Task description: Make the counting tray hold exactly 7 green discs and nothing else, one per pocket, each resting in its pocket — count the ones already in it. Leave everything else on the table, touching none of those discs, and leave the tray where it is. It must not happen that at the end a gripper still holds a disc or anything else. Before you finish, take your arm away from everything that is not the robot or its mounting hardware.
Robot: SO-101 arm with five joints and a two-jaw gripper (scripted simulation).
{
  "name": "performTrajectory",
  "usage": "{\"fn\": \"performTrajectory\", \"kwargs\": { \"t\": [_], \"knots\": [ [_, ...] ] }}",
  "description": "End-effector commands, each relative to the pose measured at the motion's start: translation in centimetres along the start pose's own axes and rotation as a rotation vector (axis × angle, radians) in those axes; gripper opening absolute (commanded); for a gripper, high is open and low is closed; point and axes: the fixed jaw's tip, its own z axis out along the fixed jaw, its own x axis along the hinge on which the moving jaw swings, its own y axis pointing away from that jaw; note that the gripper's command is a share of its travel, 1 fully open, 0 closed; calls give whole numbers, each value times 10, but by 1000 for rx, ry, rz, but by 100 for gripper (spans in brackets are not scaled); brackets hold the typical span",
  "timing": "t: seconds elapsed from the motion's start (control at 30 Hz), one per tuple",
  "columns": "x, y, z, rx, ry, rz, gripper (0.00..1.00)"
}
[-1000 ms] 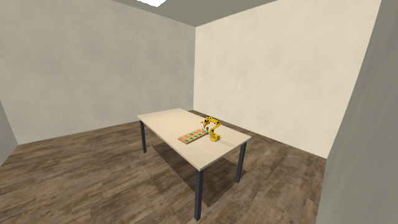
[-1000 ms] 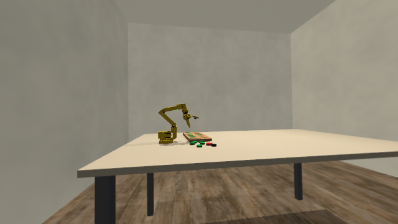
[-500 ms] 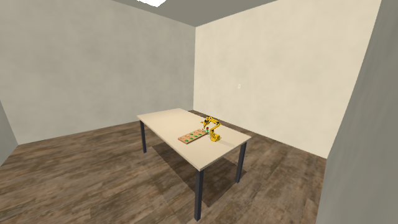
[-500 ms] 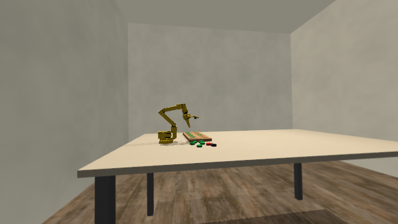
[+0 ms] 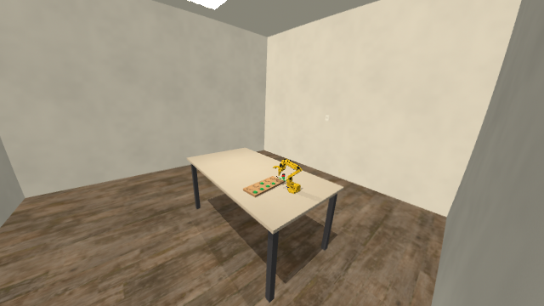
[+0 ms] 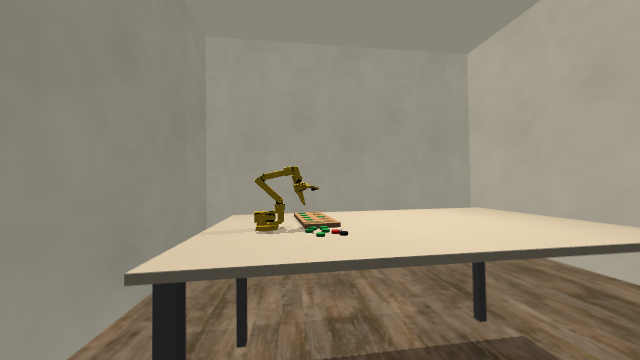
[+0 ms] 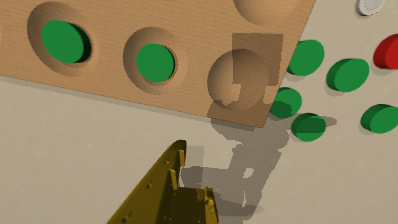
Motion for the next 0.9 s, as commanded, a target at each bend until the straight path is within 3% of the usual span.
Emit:
{"fn": "performTrajectory", "kwargs": {
  "t": [0.0,0.27,0.77,0.87],
  "knots": [
    [-7,2,-8,3,-60,-93,100],
    [-6,6,-9,1,-72,-273,100],
    [-4,18,-13,7,-118,-899,100],
    [-4,19,-13,8,-122,-947,100]
  ]
}}
